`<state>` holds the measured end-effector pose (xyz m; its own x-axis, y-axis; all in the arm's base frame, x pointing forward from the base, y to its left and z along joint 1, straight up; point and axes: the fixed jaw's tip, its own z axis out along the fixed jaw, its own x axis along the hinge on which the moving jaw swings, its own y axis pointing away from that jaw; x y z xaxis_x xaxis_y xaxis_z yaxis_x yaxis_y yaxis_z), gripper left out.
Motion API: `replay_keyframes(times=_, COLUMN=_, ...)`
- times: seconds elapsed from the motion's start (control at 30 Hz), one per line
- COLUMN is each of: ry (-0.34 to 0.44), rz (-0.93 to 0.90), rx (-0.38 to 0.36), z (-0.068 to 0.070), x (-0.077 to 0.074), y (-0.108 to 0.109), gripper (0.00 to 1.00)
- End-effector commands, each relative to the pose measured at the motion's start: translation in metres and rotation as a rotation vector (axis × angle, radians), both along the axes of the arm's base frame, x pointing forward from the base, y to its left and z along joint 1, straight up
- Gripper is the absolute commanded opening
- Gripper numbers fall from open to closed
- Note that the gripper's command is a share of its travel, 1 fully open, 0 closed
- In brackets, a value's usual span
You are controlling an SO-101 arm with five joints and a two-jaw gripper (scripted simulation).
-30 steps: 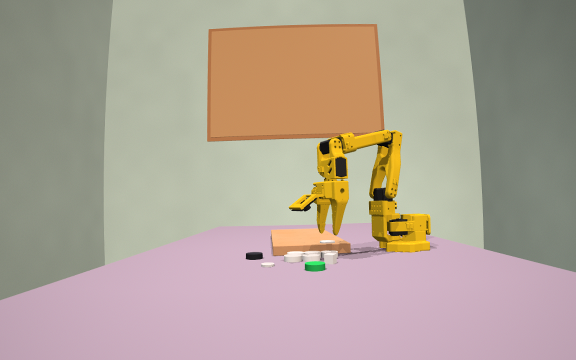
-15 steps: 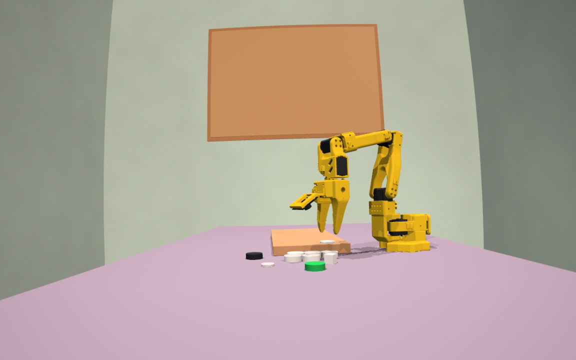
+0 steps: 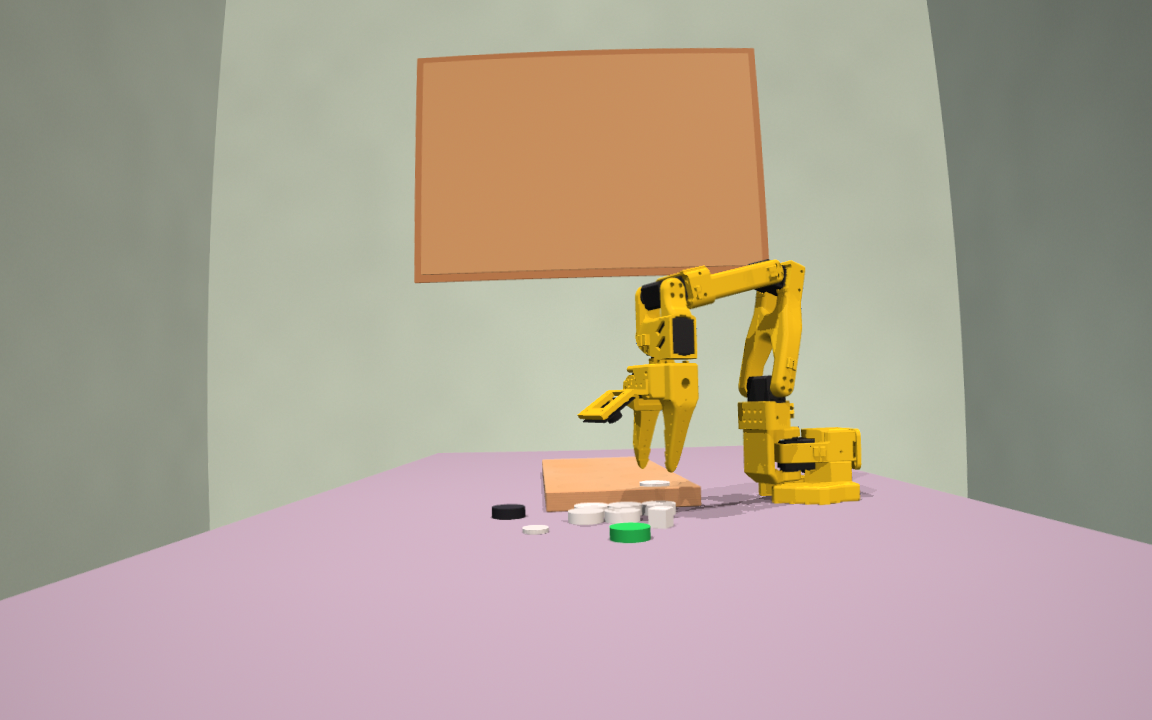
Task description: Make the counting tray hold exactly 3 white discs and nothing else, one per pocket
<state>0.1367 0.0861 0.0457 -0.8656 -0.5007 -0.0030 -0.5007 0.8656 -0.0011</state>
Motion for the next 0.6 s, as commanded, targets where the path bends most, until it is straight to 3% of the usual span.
replay_keyframes(times=0.0, ry=-0.044, rz=0.008, rx=0.026, z=-0.002, x=0.006, y=0.004, gripper=0.27)
replay_keyframes(times=0.17, ry=-0.044, rz=0.008, rx=0.026, z=-0.013, x=0.006, y=0.004, gripper=0.27)
replay_keyframes(times=0.57, ry=-0.039, rz=0.007, rx=0.023, z=-0.016, x=0.005, y=0.004, gripper=0.27)
